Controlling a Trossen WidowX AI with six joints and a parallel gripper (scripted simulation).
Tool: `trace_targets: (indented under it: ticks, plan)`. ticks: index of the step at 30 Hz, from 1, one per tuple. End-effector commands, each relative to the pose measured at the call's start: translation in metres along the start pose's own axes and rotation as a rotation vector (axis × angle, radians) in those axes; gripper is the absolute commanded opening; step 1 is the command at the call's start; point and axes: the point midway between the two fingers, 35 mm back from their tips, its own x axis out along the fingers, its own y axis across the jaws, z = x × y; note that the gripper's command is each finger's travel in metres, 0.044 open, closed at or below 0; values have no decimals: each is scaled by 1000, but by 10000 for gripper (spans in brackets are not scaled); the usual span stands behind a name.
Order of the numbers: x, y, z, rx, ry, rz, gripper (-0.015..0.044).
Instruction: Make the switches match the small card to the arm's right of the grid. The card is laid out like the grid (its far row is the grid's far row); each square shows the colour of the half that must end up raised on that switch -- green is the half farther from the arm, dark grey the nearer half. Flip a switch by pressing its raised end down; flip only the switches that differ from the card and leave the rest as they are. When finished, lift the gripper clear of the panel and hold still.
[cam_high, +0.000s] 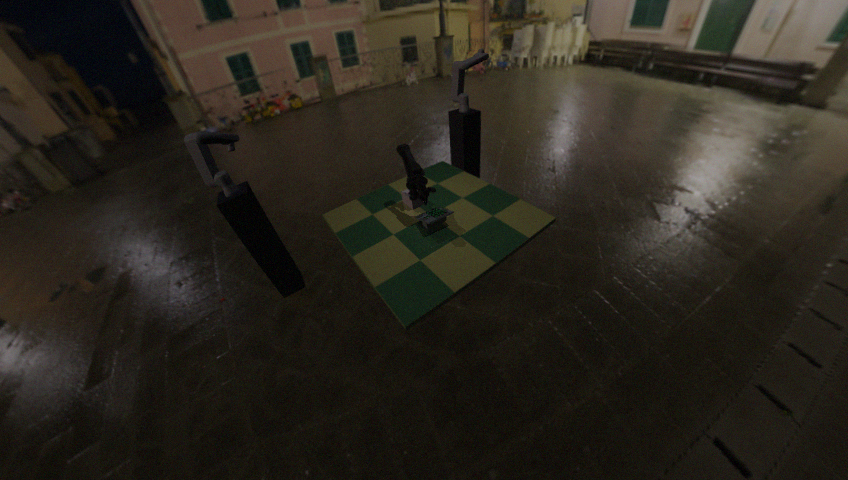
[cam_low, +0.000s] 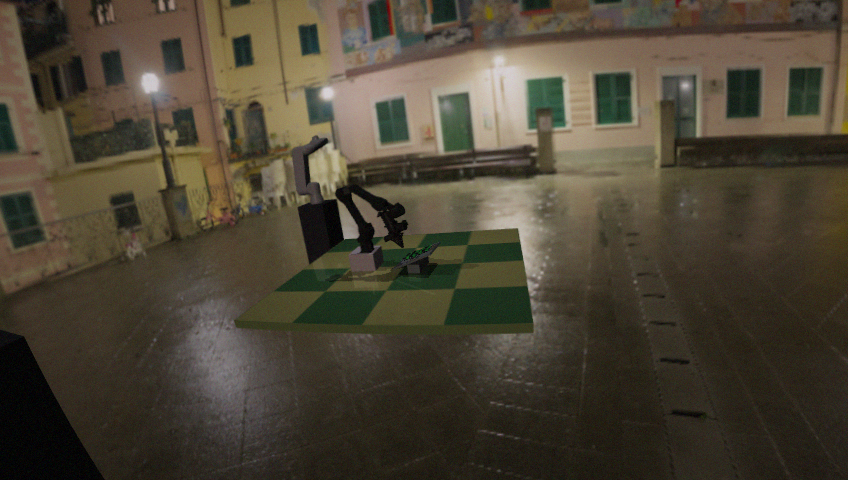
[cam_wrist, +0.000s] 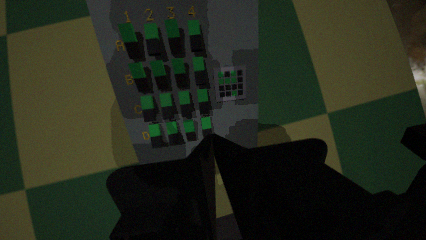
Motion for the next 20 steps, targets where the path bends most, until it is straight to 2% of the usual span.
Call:
trace_targets:
  ticks: [1, 7, 20]
  plan:
    - [-7, 2, -1, -6, 5, 7, 0]
    - [-14, 38, 47, -4, 1, 11, 0]
    - [-14, 40, 49, -4, 1, 11, 0]
